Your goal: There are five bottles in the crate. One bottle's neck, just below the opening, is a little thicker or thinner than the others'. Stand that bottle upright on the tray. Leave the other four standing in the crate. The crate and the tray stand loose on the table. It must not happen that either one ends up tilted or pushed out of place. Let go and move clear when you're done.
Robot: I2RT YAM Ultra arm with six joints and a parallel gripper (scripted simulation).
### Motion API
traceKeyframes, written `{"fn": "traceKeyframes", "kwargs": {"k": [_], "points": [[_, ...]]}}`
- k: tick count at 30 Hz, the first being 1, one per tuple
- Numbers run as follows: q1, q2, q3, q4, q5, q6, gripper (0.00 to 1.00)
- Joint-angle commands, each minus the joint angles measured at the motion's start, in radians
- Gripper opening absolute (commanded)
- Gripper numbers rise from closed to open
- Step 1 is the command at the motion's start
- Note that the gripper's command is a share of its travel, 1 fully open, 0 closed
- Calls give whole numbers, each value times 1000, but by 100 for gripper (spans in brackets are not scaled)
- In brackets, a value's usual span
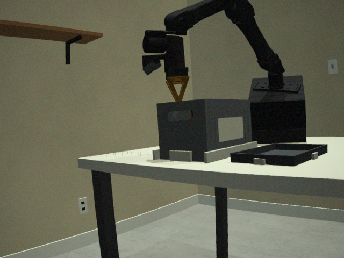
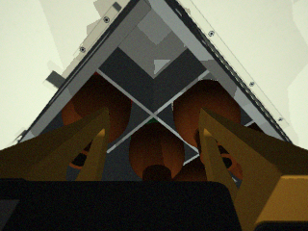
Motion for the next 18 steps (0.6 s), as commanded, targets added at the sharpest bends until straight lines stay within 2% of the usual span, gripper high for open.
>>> {"fn": "traceKeyframes", "kwargs": {"k": [1, 15, 18], "points": [[-18, -13, 33, -4, 10, -6, 61], [-9, 11, 23, 27, 11, 5, 61], [0, -3, -9, 33, 12, 9, 61]]}}
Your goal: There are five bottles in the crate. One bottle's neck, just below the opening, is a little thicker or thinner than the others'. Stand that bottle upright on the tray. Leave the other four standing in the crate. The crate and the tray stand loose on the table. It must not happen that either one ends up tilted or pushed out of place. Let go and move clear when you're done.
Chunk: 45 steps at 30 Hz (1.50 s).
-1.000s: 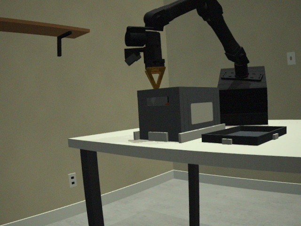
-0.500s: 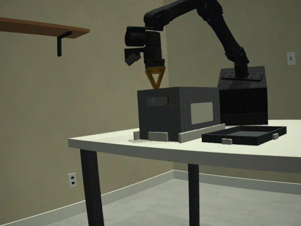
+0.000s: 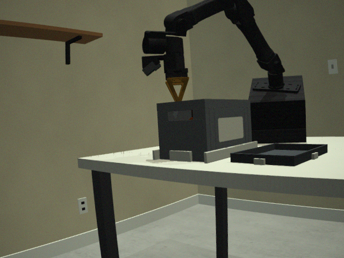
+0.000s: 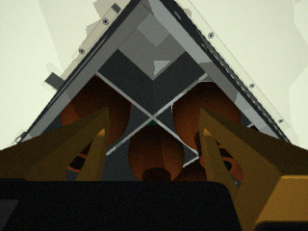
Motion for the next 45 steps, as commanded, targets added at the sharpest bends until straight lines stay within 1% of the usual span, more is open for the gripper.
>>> {"fn": "traceKeyframes", "kwargs": {"k": [1, 6, 7, 10, 11, 14, 15, 18, 21, 22, 24, 27, 29, 31, 32, 39, 45], "points": [[2, -5, -20, 28, 11, 9, 61], [1, 13, -31, 44, 13, 13, 61], [2, 14, -23, 48, 13, 14, 61], [12, -4, -34, 57, 14, 17, 61], [13, 2, -19, 61, 15, 18, 61], [11, 11, -26, 65, 15, 19, 61], [-1, 16, -42, 68, 16, 19, 61], [8, 25, -51, 79, 17, 22, 61], [17, 26, -51, 89, 18, 25, 61], [19, 14, -53, 91, 18, 25, 61], [19, 15, -37, 97, 18, 27, 61], [16, 32, -63, 104, 20, 29, 61], [20, 37, -65, 109, 20, 30, 61], [20, 37, -65, 109, 20, 30, 61], [22, 17, -28, 111, 20, 31, 61], [18, 26, -50, 118, 21, 32, 61], [19, 29, -53, 119, 21, 31, 61]]}}
